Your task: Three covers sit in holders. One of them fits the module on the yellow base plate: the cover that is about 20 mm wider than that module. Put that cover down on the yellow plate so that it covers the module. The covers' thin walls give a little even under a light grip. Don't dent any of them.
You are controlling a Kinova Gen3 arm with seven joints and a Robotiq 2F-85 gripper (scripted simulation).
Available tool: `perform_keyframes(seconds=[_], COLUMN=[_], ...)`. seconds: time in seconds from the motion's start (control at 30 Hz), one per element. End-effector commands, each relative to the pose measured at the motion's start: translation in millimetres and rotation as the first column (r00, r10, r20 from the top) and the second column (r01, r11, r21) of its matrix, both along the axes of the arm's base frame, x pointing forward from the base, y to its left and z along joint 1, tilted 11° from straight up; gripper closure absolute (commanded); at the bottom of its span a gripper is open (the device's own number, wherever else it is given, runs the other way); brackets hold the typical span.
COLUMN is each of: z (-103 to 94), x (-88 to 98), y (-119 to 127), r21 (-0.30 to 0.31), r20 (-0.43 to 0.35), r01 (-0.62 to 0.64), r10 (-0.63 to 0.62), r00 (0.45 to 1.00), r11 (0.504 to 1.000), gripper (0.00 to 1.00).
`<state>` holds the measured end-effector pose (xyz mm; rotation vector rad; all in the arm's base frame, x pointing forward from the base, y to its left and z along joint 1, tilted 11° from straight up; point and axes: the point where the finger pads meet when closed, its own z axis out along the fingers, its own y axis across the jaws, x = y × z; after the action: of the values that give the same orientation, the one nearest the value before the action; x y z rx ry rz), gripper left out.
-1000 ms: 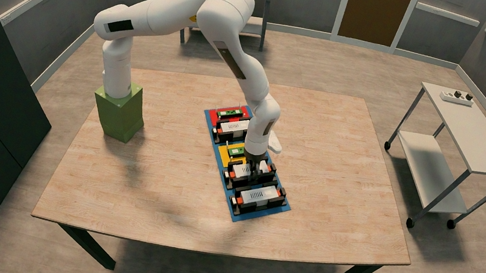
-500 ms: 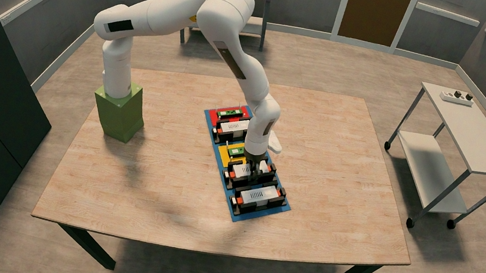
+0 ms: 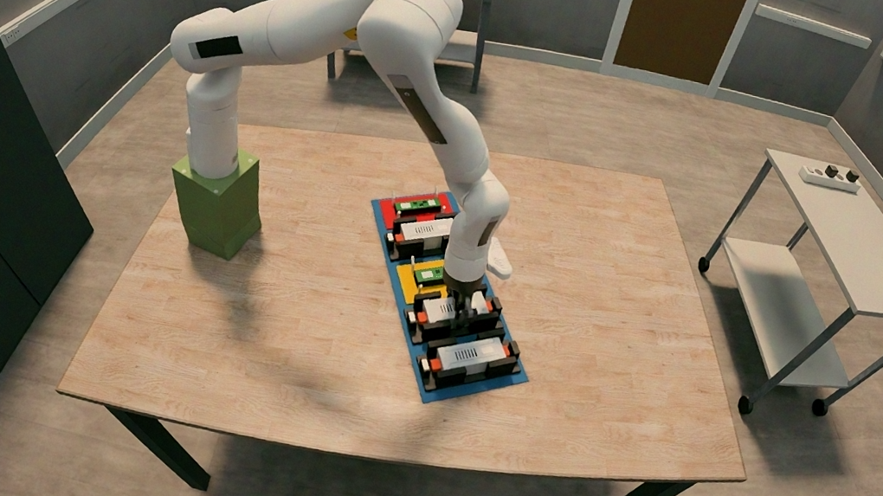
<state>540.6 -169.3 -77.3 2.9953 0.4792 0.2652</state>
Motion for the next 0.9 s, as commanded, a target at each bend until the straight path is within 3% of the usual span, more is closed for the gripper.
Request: perform_keyframes(seconds=[0.0,0.4,0.63,0.87], z=[0.8,30.2,30.2,50.6], x=[0.6,-5.0,-5.0,-8.9], y=[-0.5,1.5,1.5,3.0], r21=[-0.001,-0.001,-0.001,-0.001], r20=[0.002,0.002,0.002,0.002], r01=[0.000,0.000,0.000,0.000], r10=[0.000,0.000,0.000,0.000], r00=[1.000,1.000,1.000,1.000], r11=[1.000,1.000,1.000,1.000], gripper=[1.00,1.00,1.00,1.00])
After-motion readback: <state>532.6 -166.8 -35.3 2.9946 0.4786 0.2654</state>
